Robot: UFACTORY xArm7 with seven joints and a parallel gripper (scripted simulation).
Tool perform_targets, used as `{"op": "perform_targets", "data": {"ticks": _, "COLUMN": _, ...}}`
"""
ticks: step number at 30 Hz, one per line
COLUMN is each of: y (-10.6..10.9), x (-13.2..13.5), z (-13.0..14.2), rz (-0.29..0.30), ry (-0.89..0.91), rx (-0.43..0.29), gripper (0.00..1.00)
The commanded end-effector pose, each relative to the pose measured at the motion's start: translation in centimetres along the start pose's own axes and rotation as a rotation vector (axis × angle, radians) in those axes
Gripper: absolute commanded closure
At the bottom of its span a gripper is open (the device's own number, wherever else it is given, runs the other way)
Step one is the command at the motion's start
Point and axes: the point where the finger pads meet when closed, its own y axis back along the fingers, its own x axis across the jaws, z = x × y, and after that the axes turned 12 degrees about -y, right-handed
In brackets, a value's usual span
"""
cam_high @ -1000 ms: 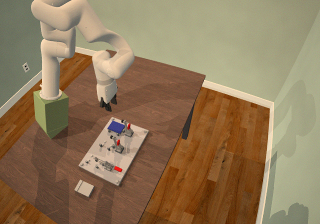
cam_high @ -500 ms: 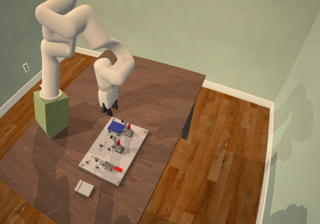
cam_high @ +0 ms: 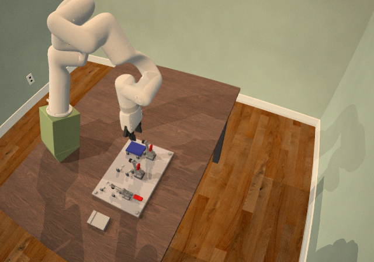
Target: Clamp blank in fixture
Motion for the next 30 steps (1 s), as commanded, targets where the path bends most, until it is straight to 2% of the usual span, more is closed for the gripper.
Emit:
{"op": "perform_targets", "data": {"ticks": 1, "y": 0.1, "x": -0.2, "z": -1.3, "rz": 0.0, "ry": 0.0, "rx": 0.005, "gripper": 0.53}}
{"op": "perform_targets", "data": {"ticks": 7, "y": 0.1, "x": -1.1, "z": -5.2, "rz": 0.0, "ry": 0.0, "rx": 0.005, "gripper": 0.53}}
{"op": "perform_targets", "data": {"ticks": 11, "y": 0.1, "x": -1.4, "z": -6.5, "rz": 0.0, "ry": 0.0, "rx": 0.005, "gripper": 0.53}}
{"op": "perform_targets", "data": {"ticks": 21, "y": -0.2, "x": -1.4, "z": -6.7, "rz": 0.0, "ry": 0.0, "rx": 0.005, "gripper": 0.53}}
{"op": "perform_targets", "data": {"ticks": 30, "y": -2.9, "x": -1.4, "z": -6.7, "rz": 0.0, "ry": 0.0, "rx": 0.005, "gripper": 0.53}}
